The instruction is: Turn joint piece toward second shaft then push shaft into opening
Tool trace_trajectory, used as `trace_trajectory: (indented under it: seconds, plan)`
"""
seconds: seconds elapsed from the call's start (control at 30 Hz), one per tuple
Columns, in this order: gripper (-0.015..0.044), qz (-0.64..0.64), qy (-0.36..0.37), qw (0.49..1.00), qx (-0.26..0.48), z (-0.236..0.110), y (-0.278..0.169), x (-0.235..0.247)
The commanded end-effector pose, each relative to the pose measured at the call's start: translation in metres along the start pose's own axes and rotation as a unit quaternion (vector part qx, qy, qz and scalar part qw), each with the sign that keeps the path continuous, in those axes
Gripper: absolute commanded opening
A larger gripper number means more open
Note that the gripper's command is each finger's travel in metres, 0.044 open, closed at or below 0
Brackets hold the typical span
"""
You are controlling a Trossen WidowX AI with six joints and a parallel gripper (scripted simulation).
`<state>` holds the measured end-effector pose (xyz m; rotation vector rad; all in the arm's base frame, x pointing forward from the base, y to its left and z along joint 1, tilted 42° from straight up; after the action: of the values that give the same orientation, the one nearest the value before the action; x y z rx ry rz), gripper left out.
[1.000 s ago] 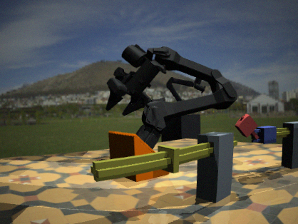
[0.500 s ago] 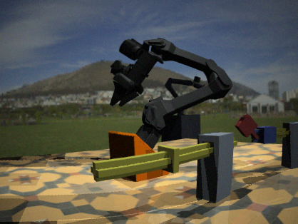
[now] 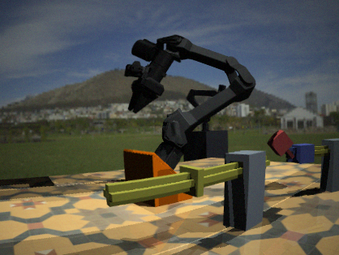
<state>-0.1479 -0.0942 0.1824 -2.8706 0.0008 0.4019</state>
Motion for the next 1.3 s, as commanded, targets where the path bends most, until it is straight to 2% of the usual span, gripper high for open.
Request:
trace_trajectory:
  seconds: [0.0, 0.57, 0.83, 1.07, 1.27]
  plan:
    - [0.0440, -0.067, 0.024, 0.997, -0.003, -0.006, 0.004, -0.006]
    - [0.0440, -0.324, 0.105, 0.939, -0.046, -0.025, 0.020, -0.027]
    - [0.0440, -0.333, 0.106, 0.936, -0.049, -0.027, 0.022, -0.027]
    - [0.0440, -0.321, 0.071, 0.941, -0.082, -0.059, 0.063, 0.019]
    - [0.0440, -0.321, 0.075, 0.937, -0.115, -0.080, 0.082, 0.073]
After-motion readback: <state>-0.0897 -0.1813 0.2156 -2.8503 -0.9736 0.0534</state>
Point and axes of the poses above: the point midway between the two fingers, 35 mm back from their tips, its own z axis out along the fingers, its own x axis across the jaws, y = z × x, the point moved 3 cm from there along -z, back along the fingers, and after that the axes turned 13 degrees about -z, right-handed, at the moved point
